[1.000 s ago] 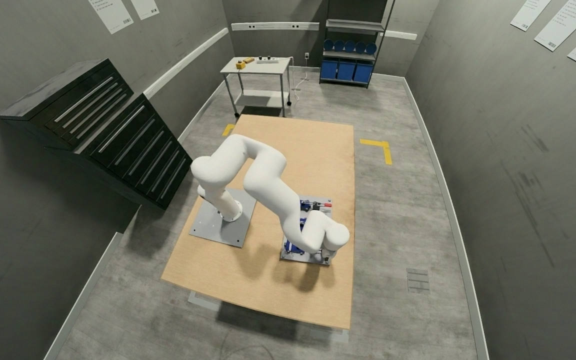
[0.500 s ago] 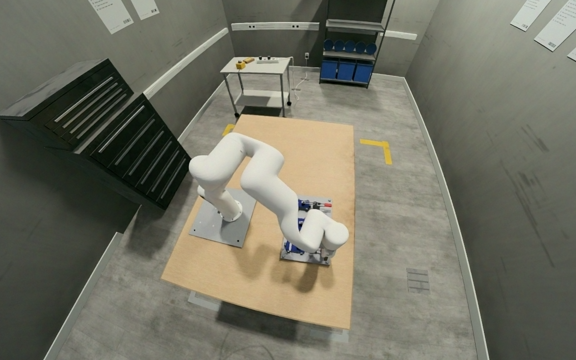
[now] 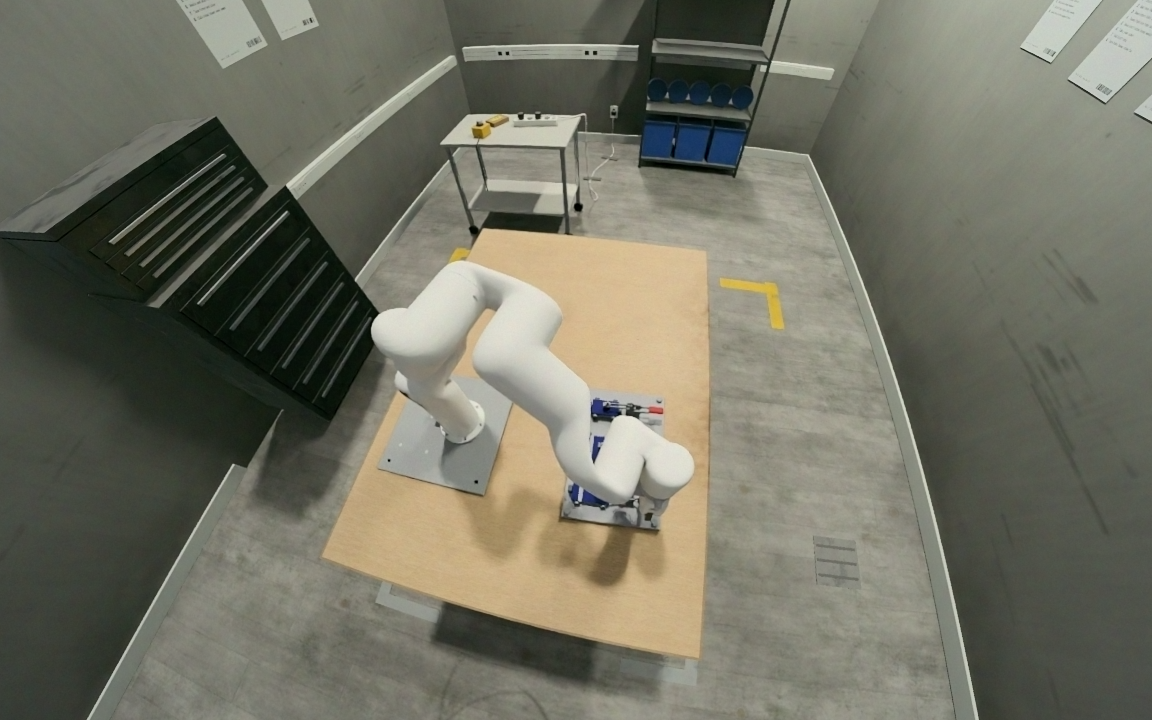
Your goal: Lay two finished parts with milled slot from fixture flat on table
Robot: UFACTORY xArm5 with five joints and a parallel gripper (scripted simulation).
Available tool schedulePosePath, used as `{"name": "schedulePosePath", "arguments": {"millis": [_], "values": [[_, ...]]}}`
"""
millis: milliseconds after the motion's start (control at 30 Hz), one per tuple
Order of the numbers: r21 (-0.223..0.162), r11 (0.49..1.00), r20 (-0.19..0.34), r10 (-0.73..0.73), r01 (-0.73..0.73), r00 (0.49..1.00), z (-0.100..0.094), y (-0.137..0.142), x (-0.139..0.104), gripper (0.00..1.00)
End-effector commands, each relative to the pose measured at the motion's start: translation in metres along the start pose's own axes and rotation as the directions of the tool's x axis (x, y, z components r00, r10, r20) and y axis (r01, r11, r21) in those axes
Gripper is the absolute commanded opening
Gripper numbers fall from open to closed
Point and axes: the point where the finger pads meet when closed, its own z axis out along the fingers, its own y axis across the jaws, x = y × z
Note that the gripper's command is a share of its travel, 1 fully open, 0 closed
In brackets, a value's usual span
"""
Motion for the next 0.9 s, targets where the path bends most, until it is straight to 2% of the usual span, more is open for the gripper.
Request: {"name": "schedulePosePath", "arguments": {"millis": [0, 867], "values": [[0.001, 1.000, 0.005, 0.001, -0.001, 1.000, -0.005, -0.001, 0.002, 0.00], [0.002, 1.000, 0.005, 0.001, -0.001, 1.000, -0.012, -0.001, 0.020, 0.00]]}}
